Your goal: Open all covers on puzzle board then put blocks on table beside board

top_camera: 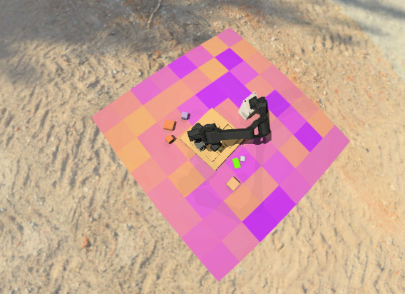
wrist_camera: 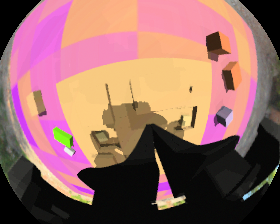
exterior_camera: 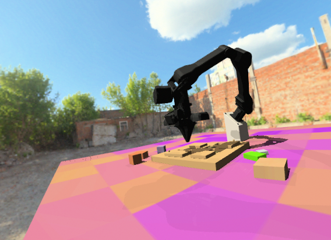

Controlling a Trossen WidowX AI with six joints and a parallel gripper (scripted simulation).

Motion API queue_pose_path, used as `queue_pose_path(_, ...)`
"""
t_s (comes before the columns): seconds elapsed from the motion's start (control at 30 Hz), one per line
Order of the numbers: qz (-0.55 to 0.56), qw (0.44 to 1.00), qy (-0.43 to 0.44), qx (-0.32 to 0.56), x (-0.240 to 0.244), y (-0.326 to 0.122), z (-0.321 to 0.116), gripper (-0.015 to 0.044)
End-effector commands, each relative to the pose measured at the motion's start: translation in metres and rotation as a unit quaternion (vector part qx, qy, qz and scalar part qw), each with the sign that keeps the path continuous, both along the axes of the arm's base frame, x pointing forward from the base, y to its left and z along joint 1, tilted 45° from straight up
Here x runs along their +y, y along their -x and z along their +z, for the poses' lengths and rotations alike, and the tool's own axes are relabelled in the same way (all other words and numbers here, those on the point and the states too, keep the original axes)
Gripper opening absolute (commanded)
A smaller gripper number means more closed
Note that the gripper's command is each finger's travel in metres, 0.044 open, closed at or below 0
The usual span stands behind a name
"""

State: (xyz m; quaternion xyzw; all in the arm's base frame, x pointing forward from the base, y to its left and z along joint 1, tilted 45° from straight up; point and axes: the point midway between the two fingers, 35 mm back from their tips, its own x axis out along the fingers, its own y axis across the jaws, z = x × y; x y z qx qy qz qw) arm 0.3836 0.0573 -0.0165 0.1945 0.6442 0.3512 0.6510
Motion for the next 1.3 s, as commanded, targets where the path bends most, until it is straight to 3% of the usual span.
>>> queue_pose_path(0.0,0.0,1.0,0.003,-0.002,-0.006,-0.001,0.005,0.0)
queue_pose_path(0.13,0.026,0.999,-0.002,-0.026,-0.003,0.007,0.005,0.0)
queue_pose_path(0.57,0.249,0.935,-0.025,-0.249,-0.013,0.072,0.023,0.0)
queue_pose_path(1.27,0.527,0.664,-0.057,-0.527,-0.012,0.183,0.031,0.0)
